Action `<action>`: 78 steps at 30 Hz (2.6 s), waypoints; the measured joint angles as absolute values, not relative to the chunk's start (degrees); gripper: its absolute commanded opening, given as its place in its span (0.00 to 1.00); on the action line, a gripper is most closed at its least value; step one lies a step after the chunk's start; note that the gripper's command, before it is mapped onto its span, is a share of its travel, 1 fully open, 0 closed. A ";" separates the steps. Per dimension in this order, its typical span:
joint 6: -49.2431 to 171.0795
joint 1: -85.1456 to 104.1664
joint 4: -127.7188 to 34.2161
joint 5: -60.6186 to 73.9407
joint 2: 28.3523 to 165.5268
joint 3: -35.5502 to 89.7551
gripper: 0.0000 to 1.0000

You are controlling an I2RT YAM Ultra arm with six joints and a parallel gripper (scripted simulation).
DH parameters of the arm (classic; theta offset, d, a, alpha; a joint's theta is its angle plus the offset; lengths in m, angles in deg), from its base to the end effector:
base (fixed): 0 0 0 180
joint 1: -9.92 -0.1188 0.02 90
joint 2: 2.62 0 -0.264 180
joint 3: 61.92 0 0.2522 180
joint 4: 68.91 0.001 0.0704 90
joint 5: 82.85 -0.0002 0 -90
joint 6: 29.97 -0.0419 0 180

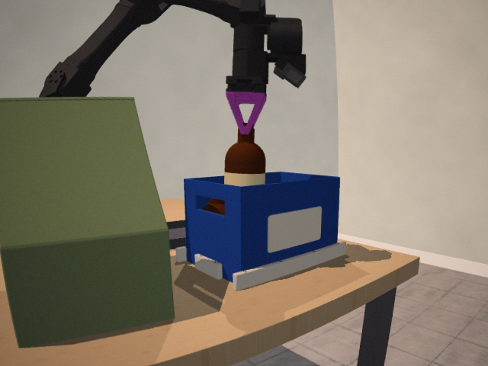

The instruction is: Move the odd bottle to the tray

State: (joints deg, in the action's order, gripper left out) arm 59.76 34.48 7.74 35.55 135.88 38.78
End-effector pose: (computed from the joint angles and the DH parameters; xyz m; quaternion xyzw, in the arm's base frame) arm 0.3474 -0.1358 0.0416 -0.2544 -0.9141 -0.2776 0.1502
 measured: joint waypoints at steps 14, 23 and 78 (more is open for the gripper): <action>59.76 34.48 7.74 35.55 135.88 38.78 0.00; 59.76 34.48 7.74 35.55 135.88 38.78 0.00; 62.36 37.08 15.96 34.50 134.63 44.99 0.00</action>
